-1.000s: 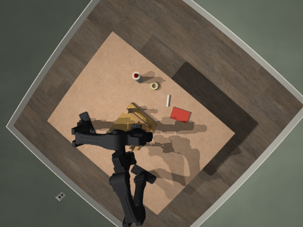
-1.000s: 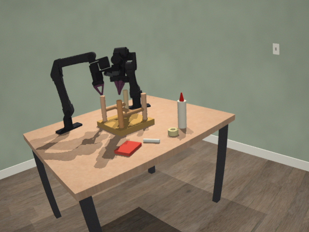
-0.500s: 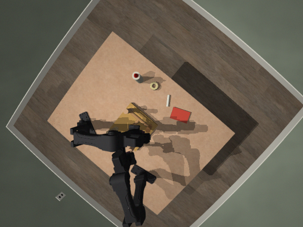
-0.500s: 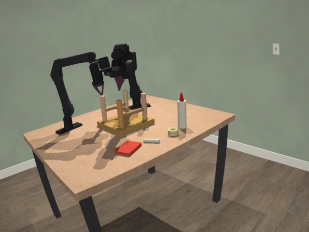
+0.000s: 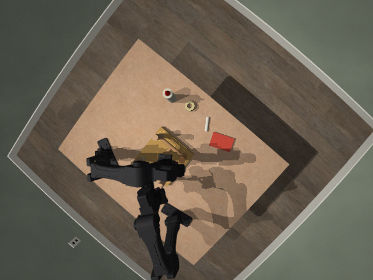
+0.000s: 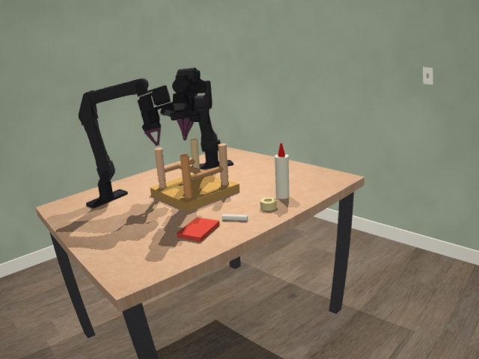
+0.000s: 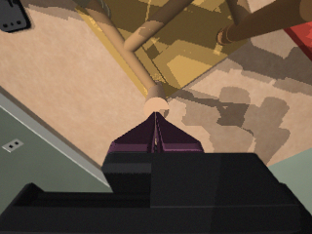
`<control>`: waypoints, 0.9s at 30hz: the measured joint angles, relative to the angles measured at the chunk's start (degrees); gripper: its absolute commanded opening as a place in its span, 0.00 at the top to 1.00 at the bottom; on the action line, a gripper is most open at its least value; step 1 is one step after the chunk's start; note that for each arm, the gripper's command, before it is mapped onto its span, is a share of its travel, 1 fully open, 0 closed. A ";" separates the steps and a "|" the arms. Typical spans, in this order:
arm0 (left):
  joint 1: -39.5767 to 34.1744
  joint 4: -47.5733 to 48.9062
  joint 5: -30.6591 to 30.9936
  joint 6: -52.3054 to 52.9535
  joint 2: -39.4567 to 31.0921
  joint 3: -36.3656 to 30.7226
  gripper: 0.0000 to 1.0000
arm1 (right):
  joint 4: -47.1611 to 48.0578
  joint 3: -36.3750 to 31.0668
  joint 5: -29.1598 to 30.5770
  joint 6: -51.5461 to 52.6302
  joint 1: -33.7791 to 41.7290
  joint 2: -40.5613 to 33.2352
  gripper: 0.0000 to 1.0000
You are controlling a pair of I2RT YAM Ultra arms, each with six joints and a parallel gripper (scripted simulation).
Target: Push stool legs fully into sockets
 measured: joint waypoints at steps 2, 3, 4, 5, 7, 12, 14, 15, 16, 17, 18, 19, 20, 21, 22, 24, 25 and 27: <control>0.00 0.00 0.00 0.00 -0.02 0.02 1.00 | -0.63 0.39 0.00 0.00 0.00 0.22 1.00; 0.00 0.00 0.00 0.00 0.00 0.02 1.00 | -1.46 1.18 0.00 0.00 0.00 0.52 1.00; 0.00 0.00 0.00 0.00 0.00 0.00 1.00 | -2.12 2.01 0.00 0.00 0.00 0.59 1.00; 0.00 0.00 0.00 0.00 0.00 0.02 1.00 | -2.60 2.89 0.00 0.00 0.00 0.48 1.00; 0.00 0.00 0.00 0.00 -0.02 0.02 1.00 | -2.84 4.22 0.00 0.00 0.00 0.50 1.00; 0.00 -0.02 0.00 0.00 0.00 0.02 1.00 | -3.87 7.17 0.00 0.00 0.04 0.28 1.00; 0.00 -0.02 0.00 0.00 0.00 0.02 1.00 | -4.22 7.26 0.00 0.00 0.04 -1.62 1.00; 0.00 -0.02 0.00 0.00 0.00 0.02 1.00 | -4.61 7.54 0.00 0.00 0.04 -2.38 1.00; 0.00 -0.02 0.00 0.00 0.00 0.02 1.00 | -4.92 7.82 0.00 0.00 0.04 -2.84 1.00; 0.00 -0.02 0.00 0.00 0.00 0.02 1.00 | -5.09 7.89 0.00 0.00 0.04 -2.97 1.00; 0.00 -0.02 0.00 0.00 0.00 0.02 1.00 | -5.25 7.82 0.00 0.00 0.04 -2.82 1.00; 0.00 -0.02 0.00 0.00 0.00 0.02 1.00 | -5.38 7.85 0.00 0.00 0.04 -2.58 1.00; 0.00 -0.02 0.00 0.00 0.00 0.02 1.00 | -5.35 7.80 0.00 0.00 0.04 -2.40 1.00; 0.02 0.02 0.00 0.00 -0.04 0.00 1.00 | -5.38 7.82 0.00 -0.02 0.04 -2.40 1.00; 0.07 0.20 0.00 0.00 -0.17 -0.13 1.00 | -5.29 7.72 -0.02 -0.04 0.04 -2.56 1.00; 0.26 0.33 0.00 0.00 -0.42 -0.52 1.00 | -5.40 7.17 -0.09 -0.11 0.04 -3.08 1.00; 0.33 0.35 -0.02 0.00 -0.42 -0.57 1.00 | -5.46 7.13 -0.11 -0.15 0.04 -3.21 1.00; 0.33 1.01 -0.02 0.00 -0.68 -1.07 1.00 | -4.92 7.23 -0.20 -0.28 0.04 -3.39 1.00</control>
